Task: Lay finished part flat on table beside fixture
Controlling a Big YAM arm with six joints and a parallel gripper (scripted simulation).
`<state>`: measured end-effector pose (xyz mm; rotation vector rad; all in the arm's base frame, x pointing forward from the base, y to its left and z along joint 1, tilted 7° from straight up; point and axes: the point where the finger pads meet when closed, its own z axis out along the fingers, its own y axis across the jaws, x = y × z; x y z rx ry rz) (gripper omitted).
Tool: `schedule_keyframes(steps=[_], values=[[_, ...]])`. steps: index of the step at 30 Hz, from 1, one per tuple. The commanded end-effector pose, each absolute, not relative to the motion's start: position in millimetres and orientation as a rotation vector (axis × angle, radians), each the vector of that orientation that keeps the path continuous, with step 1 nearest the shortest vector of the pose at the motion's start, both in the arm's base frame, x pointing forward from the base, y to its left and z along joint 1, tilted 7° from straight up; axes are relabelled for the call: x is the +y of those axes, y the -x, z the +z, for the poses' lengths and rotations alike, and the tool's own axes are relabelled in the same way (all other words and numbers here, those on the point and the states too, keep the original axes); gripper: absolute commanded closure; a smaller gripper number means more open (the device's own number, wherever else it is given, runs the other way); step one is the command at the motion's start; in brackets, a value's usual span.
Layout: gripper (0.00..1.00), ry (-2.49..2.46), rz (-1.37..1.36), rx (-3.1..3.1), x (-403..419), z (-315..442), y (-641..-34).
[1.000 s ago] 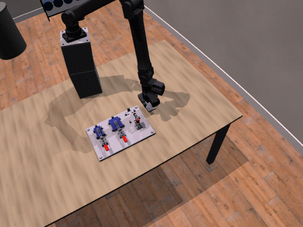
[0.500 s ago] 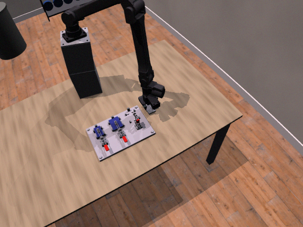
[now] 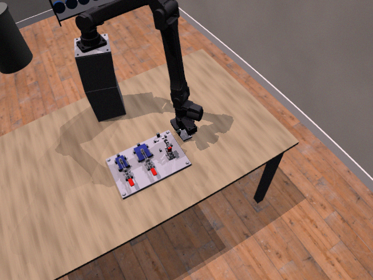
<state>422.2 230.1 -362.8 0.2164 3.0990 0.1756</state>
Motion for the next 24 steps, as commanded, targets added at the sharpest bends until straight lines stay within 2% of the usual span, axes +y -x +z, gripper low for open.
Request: schedule_keyframes(steps=[1, 24], values=[[1.00, -0.214, 0.177, 3.093, 236.6, -367.7, -422.2], [1.00, -0.212, 0.181, 3.088, 237.9, -367.1, -424.1]])
